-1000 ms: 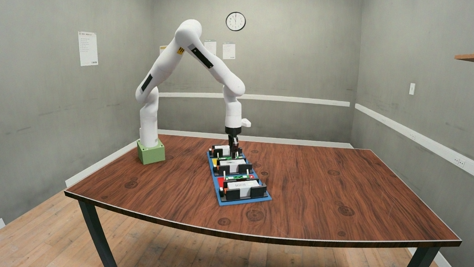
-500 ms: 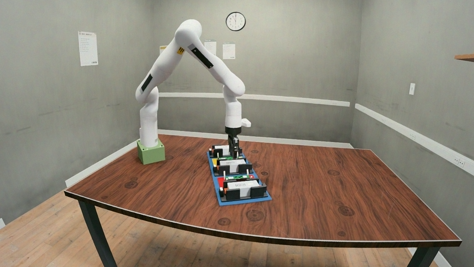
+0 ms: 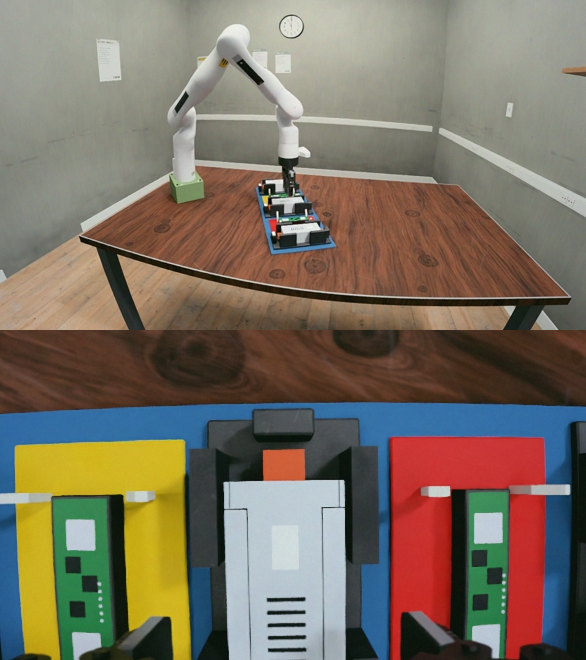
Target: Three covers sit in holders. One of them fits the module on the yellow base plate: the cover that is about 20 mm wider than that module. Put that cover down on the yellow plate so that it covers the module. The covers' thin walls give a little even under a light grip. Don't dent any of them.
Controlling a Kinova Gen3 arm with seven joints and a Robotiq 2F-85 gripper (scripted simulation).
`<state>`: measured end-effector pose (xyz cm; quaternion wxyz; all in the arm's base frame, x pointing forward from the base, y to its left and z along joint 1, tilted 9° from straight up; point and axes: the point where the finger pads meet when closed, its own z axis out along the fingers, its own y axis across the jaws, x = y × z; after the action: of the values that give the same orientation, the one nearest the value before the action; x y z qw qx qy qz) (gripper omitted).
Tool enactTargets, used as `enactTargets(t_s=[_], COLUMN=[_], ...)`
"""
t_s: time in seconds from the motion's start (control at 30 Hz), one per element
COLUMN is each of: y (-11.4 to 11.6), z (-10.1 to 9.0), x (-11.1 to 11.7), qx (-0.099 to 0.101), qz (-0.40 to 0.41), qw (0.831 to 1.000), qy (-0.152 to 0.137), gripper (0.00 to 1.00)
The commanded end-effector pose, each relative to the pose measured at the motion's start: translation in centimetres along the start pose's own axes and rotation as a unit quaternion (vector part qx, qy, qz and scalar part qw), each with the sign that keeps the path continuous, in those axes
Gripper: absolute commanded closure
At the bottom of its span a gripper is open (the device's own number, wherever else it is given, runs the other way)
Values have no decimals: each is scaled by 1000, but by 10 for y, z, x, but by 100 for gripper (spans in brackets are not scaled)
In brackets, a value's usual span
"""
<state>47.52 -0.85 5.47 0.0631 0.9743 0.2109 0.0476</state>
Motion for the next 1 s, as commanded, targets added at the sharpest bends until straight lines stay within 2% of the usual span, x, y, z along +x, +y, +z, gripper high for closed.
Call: enactTargets(t_s=[0.0, 0.97], y=[0, 0], z=[2, 18], x=[0, 1], qx=[0, 0], qz=[0, 0], qw=[1000, 1000], qy=[1, 1], gripper=[0, 0])
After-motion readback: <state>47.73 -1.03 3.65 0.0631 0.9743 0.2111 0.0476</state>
